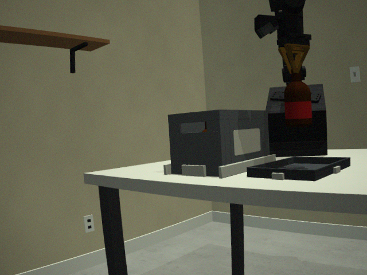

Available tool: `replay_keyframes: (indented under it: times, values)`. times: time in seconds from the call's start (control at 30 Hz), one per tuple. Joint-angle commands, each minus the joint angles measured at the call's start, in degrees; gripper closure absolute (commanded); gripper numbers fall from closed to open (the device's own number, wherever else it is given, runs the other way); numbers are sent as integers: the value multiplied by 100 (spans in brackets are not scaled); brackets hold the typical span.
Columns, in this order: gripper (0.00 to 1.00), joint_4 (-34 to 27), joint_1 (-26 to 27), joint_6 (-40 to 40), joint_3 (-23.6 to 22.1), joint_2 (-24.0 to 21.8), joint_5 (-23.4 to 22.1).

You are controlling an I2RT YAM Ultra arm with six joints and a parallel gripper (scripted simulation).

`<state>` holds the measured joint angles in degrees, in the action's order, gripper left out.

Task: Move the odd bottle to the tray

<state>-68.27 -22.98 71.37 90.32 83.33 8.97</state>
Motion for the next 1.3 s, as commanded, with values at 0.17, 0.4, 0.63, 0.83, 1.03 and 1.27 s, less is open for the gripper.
replay_keyframes:
  times: [0.17,0.4,0.63,0.83,1.03,1.27]
  values:
    - [100,648,78,-74,-347,-112,19]
    - [100,1129,109,-103,-701,2,9]
    - [100,1457,146,-123,-927,218,-10]
    - [100,1776,142,-141,-1115,328,-25]
    - [100,1990,158,-149,-1242,485,-12]
    - [100,2107,160,-153,-1239,406,-15]
